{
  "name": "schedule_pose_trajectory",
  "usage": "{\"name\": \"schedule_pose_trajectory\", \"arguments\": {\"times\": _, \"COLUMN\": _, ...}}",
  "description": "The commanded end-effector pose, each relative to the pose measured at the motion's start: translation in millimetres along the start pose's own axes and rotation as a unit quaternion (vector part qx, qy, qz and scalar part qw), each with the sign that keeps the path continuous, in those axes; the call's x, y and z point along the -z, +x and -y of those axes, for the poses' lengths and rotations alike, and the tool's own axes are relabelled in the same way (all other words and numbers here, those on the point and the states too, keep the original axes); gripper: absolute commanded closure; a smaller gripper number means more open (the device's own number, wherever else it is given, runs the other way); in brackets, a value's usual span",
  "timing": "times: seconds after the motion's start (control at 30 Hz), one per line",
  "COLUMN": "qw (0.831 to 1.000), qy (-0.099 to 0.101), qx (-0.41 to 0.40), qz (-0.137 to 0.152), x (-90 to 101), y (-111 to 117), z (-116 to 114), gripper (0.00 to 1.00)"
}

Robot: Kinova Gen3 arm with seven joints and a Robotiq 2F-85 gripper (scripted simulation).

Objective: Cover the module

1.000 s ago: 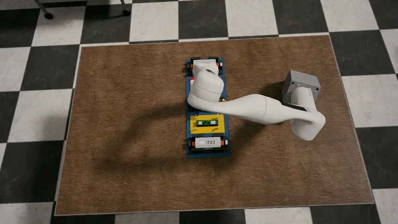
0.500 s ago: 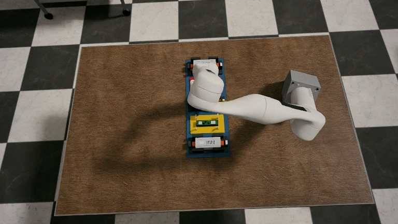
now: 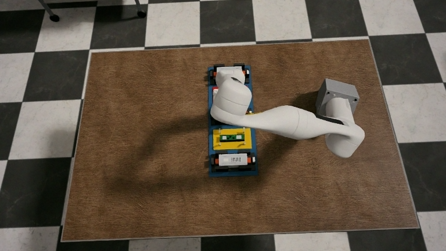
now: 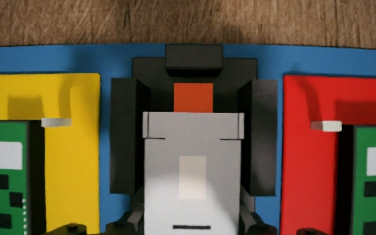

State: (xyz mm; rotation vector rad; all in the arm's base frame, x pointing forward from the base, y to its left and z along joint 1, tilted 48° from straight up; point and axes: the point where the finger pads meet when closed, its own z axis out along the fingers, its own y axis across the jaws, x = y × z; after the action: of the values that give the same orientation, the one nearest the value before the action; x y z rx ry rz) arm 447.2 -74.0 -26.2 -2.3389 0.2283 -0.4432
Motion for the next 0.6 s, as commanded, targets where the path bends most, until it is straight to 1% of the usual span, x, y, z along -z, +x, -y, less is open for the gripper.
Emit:
{"name": "schedule_pose_trajectory", "arguments": {"times": 0.0, "qw": 1.000, "qy": -0.001, "qx": 0.000, "qz": -0.001, "x": 12.7, "y": 1, "z": -1, "gripper": 1.00}}
{"name": "schedule_pose_trajectory", "arguments": {"times": 0.13, "qw": 1.000, "qy": -0.001, "qx": 0.000, "qz": -0.001, "x": 24.7, "y": 1, "z": -1, "gripper": 1.00}}
{"name": "schedule_pose_trajectory", "arguments": {"times": 0.37, "qw": 1.000, "qy": -0.001, "qx": 0.000, "qz": -0.001, "x": 24.7, "y": 1, "z": -1, "gripper": 1.00}}
{"name": "schedule_pose_trajectory", "arguments": {"times": 0.57, "qw": 1.000, "qy": -0.001, "qx": 0.000, "qz": -0.001, "x": 42.1, "y": 1, "z": 0, "gripper": 1.00}}
